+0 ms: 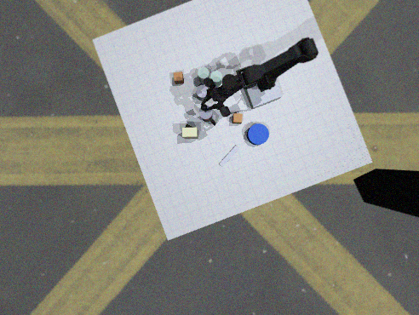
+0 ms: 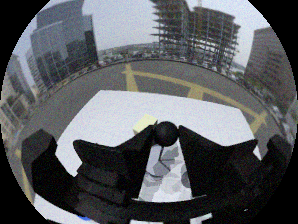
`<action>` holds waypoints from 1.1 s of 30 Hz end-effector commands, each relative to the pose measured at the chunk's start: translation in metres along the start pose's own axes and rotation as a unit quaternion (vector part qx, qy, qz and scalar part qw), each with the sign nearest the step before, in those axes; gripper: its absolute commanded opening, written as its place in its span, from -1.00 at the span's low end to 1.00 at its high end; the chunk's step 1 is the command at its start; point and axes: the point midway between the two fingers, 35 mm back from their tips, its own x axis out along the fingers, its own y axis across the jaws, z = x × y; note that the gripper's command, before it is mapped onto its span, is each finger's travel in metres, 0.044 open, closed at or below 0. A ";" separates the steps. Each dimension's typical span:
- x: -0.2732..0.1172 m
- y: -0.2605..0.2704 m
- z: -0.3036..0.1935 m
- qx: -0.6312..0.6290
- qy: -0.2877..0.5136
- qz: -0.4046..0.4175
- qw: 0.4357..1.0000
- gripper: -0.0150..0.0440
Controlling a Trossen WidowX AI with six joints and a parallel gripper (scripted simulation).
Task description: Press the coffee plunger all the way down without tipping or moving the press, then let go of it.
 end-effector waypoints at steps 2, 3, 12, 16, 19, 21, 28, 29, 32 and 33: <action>0.013 -0.001 -0.028 0.006 0.032 -0.001 0.999 -0.08; 0.014 -0.001 -0.030 0.006 0.032 -0.001 0.999 -0.08; 0.022 -0.001 -0.042 0.006 0.032 -0.001 0.999 -0.08; 0.025 -0.001 -0.048 0.006 0.031 -0.001 0.999 -0.08; 0.028 0.000 -0.052 0.006 0.031 -0.001 0.999 -0.08; 0.030 0.000 -0.055 0.006 0.031 -0.001 0.999 -0.08; 0.036 0.000 -0.064 0.006 0.031 -0.001 0.999 -0.08; 0.037 0.000 -0.065 0.006 0.031 -0.001 0.999 -0.08; 0.040 0.001 -0.069 0.006 0.031 -0.001 0.999 -0.08; 0.042 0.001 -0.070 0.006 0.031 -0.001 0.999 -0.08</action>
